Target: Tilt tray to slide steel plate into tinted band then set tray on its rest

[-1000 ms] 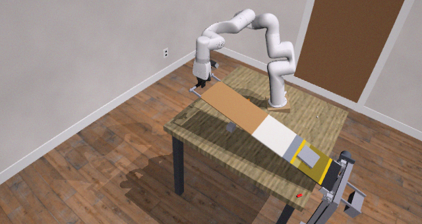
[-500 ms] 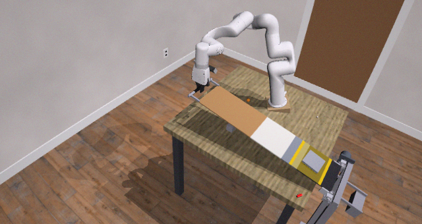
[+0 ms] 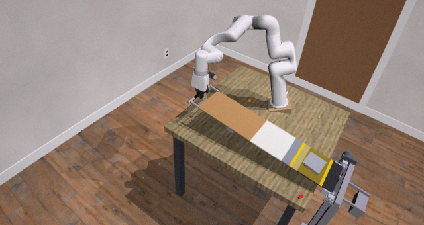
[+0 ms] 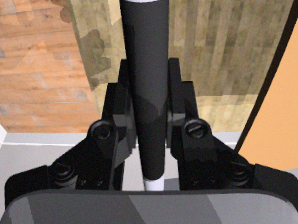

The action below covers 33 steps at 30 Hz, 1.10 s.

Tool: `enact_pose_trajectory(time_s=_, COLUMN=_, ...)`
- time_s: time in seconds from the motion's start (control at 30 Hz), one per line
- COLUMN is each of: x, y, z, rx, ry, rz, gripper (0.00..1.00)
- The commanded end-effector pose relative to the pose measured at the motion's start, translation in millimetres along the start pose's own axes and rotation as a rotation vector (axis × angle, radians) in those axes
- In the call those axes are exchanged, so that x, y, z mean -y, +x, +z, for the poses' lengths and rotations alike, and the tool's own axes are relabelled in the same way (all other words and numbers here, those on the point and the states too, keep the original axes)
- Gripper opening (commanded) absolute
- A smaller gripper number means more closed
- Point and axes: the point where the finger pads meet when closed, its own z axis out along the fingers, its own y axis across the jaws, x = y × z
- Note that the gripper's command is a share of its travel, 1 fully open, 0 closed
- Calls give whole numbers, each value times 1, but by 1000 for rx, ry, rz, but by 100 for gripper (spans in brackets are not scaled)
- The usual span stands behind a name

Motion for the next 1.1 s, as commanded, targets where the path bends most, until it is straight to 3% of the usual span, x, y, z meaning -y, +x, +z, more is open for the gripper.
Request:
enact_pose_trajectory(time_s=0.0, x=2, y=-1, z=16, rx=-2, ry=-1, rz=0, gripper=0)
enact_pose_trajectory(time_s=0.9, x=7, y=-1, z=97, rx=-2, ry=-1, rz=0, gripper=0)
enact_pose_trajectory(time_s=1.07, x=8, y=-1, z=99, rx=-2, ry=-1, rz=0, gripper=0)
